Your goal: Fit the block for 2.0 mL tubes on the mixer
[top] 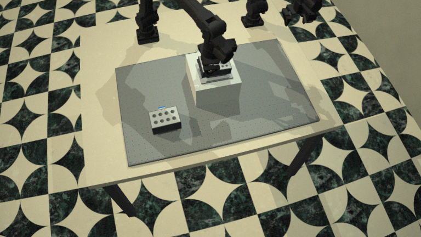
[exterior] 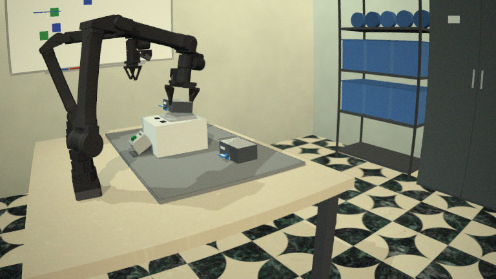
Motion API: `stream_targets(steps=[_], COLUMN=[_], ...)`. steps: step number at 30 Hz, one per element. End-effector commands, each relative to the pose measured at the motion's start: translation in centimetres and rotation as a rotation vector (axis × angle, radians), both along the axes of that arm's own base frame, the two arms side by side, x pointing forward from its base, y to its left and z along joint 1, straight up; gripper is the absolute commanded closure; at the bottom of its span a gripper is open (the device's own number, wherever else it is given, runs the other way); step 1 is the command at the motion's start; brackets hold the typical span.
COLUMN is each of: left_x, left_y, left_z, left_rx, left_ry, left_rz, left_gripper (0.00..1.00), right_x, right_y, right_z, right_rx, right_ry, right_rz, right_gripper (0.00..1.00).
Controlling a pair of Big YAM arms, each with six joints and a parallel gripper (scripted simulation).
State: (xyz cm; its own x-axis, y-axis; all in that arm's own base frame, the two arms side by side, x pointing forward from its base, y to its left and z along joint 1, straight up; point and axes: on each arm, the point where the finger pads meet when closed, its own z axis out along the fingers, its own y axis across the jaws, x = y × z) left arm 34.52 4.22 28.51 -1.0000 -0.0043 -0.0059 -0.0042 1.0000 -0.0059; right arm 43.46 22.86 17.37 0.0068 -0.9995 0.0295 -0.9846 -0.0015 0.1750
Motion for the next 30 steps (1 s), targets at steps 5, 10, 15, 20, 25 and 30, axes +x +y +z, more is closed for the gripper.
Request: stream_targets(steps=[5,10,15,20,25,30], left_x=[1.3,0.9,0.6,0.2,0.1,0.0], left_y=[-0.1,-0.1,-0.2,-0.2,-0.2,-0.2], left_z=[1.9,1.3,0.6,-0.2,-0.4,-0.5], left_rx=[0.007,0.005,0.003,0.000,-0.001,-0.001], left_ry=[-0.056,-0.039,-0.022,-0.001,0.005,0.008], left_rz=[-0.015,-0.015,-0.015,-0.015,-0.015,-0.015], left_gripper=[0.00,0.00,0.00,0.00,0.00,0.00], right_x=[2.2,2.4,2.5,2.6,2.7,2.8], right_y=[0.8,0.9,1.0,1.0,1.1,1.2], right_z=[4.5,4.8,4.9,5.1,5.2,4.7], right_rx=[0.063,0.066,0.067,0.069,0.070,0.068], right_ry=[-0.105,-0.111,-0.114,-0.117,-0.121,-0.117], right_rz=[-0.001,-0.001,-0.001,0.000,0.000,0.000], right_gripper=[1.00,1.00,1.00,1.00,1.00,1.00])
